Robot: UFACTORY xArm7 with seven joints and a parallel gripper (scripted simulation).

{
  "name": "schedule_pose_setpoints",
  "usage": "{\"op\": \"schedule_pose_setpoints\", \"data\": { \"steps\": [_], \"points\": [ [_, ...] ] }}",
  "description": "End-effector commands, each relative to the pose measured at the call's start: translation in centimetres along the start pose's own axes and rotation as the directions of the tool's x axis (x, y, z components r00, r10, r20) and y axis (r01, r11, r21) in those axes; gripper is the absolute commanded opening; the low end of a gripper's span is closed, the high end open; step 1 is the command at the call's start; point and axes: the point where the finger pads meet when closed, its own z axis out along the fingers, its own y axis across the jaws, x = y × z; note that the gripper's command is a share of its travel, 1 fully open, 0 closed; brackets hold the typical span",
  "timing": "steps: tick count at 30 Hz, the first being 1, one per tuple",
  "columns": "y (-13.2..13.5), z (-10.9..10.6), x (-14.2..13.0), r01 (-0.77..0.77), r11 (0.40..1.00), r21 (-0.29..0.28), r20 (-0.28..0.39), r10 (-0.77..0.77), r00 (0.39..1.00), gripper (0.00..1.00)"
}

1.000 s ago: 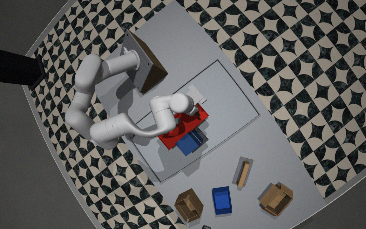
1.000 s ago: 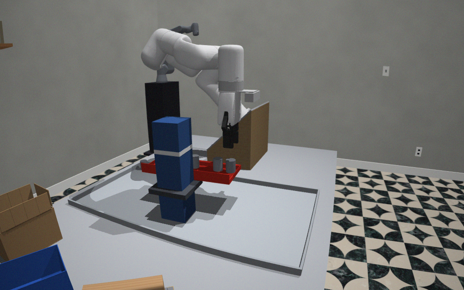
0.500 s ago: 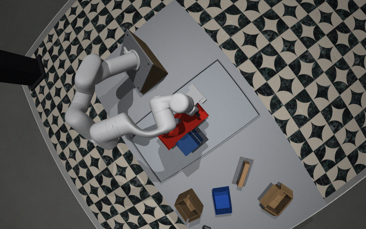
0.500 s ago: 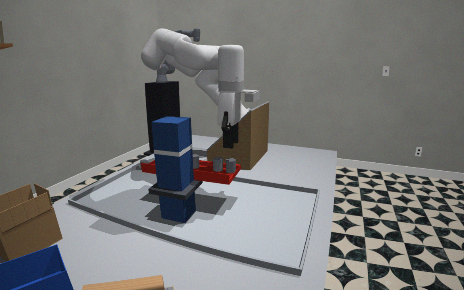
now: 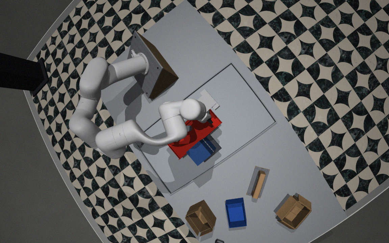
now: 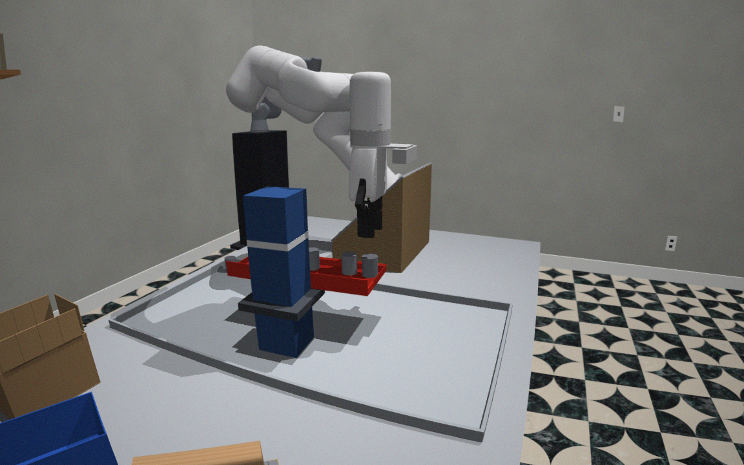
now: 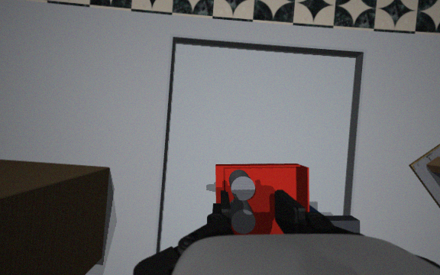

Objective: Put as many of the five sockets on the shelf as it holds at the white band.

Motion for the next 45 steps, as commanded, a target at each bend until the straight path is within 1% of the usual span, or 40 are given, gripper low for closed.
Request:
{"op": "schedule_pose_setpoints", "data": {
  "steps": [1,13,19,27,29,39,45],
  "points": [
    [0.1,-0.2,0.1,0.000,1.000,-0.004,-0.003,0.000,1.000,0.52],
    [0.1,-0.9,0.1,0.000,1.000,-0.004,-0.003,0.000,1.000,0.52],
    [0.1,-2.3,0.1,0.000,1.000,-0.004,-0.003,0.000,1.000,0.52],
    [0.1,-4.7,0.1,0.000,1.000,-0.004,-0.003,0.000,1.000,0.52],
    [0.1,-4.7,0.1,0.000,1.000,-0.004,-0.003,0.000,1.000,0.52],
    [0.1,-7.2,0.1,0.000,1.000,-0.004,-0.003,0.000,1.000,0.52],
    [0.1,-7.9,0.1,0.000,1.000,-0.004,-0.003,0.000,1.000,0.52]
  ]
}}
